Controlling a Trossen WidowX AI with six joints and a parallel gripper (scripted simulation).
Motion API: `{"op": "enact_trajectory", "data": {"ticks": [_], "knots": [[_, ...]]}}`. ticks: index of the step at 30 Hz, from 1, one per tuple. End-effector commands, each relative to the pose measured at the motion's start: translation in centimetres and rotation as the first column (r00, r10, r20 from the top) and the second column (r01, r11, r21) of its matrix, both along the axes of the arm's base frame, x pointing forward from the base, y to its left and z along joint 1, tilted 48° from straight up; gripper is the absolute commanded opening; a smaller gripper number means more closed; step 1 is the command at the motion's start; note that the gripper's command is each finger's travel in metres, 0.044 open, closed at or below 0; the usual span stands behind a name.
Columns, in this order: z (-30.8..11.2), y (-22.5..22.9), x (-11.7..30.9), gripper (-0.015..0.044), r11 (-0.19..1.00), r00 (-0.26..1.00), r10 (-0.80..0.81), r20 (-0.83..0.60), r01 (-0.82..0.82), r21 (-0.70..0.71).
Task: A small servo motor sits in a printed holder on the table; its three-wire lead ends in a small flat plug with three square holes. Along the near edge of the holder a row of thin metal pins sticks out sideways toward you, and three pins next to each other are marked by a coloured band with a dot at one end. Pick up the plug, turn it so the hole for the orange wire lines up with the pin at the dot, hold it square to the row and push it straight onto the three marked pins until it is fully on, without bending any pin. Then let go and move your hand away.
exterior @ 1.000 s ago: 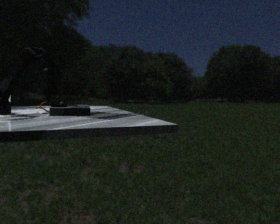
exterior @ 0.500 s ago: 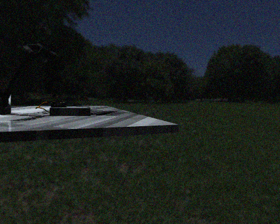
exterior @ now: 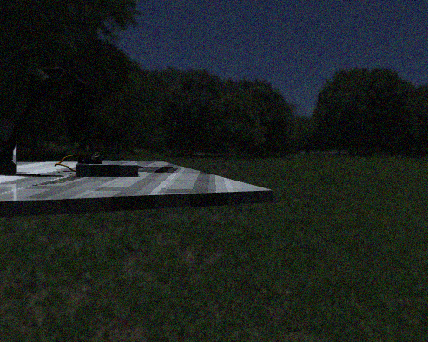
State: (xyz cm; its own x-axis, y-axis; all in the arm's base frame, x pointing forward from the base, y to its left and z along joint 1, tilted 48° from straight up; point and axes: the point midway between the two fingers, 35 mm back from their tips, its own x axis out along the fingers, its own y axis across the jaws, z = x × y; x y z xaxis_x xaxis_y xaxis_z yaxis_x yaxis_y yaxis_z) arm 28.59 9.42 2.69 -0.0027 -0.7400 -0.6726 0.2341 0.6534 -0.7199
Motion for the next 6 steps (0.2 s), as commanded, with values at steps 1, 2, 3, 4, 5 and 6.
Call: {"op": "enact_trajectory", "data": {"ticks": [1,2,3,4,5,6], "knots": [[-0.02,0.03,-0.07,0.044,1.0,1.0,-0.005,-0.001,0.005,0.003],[-0.02,0.03,-0.07,0.044,1.0,1.0,-0.005,-0.001,0.005,0.003],[-0.02,0.03,-0.07,0.044,1.0,1.0,-0.005,-0.001,0.005,0.003],[-0.02,0.03,-0.07,0.044,1.0,1.0,-0.005,-0.001,0.005,0.003],[-0.02,0.03,-0.07,0.044,1.0,1.0,-0.005,-0.001,0.005,0.003],[-0.02,0.03,-0.07,0.044,1.0,1.0,-0.005,-0.001,0.005,0.003]]}}
